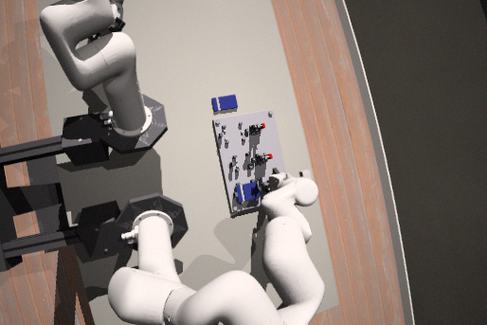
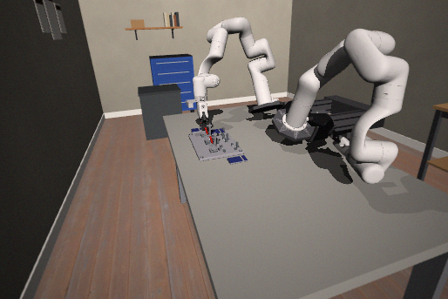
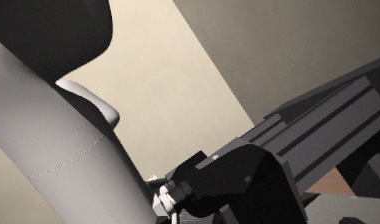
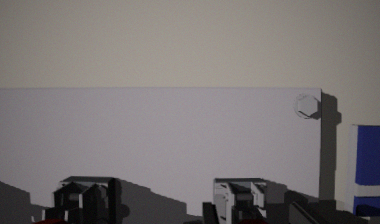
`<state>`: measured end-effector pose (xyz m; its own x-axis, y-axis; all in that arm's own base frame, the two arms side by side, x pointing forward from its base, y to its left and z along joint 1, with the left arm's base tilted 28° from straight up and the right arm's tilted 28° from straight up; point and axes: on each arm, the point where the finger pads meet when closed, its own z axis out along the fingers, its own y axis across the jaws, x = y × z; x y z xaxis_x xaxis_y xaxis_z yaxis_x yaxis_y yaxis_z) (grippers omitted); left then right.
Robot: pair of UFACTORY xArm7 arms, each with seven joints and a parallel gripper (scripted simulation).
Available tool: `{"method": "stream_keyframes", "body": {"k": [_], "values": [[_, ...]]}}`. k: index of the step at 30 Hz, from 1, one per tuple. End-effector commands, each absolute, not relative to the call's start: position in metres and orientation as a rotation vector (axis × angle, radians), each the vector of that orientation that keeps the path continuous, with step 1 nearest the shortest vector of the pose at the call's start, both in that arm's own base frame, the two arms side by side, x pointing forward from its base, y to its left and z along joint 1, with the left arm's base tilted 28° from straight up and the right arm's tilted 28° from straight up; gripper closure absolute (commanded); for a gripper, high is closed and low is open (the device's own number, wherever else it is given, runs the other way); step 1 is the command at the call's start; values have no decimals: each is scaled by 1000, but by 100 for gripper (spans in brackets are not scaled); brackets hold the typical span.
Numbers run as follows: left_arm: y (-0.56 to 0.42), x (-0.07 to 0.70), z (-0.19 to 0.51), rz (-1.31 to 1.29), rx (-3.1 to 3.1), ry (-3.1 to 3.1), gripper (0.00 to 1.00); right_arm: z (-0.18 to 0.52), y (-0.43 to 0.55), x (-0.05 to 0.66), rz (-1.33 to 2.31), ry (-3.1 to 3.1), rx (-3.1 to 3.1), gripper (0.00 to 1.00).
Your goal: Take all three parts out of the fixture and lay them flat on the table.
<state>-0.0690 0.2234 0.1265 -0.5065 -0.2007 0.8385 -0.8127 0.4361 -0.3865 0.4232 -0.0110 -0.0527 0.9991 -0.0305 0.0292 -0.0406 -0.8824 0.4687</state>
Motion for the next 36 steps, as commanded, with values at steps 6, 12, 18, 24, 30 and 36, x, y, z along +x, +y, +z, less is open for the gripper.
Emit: {"method": "stream_keyframes", "body": {"k": [6, 12, 18, 24, 30, 36], "values": [[224, -69, 127, 1061, 854, -1958, 0, -50, -9, 425, 33, -49, 2654, 52], [224, -69, 127, 1061, 854, -1958, 0, -36, -1, 424, 33, -49, 2654, 52], [224, -69, 127, 1061, 854, -1958, 0, -17, 9, 424, 33, -49, 2654, 52], [224, -69, 127, 1061, 854, -1958, 0, -9, 13, 424, 33, -49, 2654, 52], [224, -69, 127, 1061, 854, -1958, 0, -8, 14, 424, 33, -49, 2654, 52], [224, -69, 127, 1061, 854, -1958, 0, -8, 14, 424, 33, -49, 2654, 52]]}}
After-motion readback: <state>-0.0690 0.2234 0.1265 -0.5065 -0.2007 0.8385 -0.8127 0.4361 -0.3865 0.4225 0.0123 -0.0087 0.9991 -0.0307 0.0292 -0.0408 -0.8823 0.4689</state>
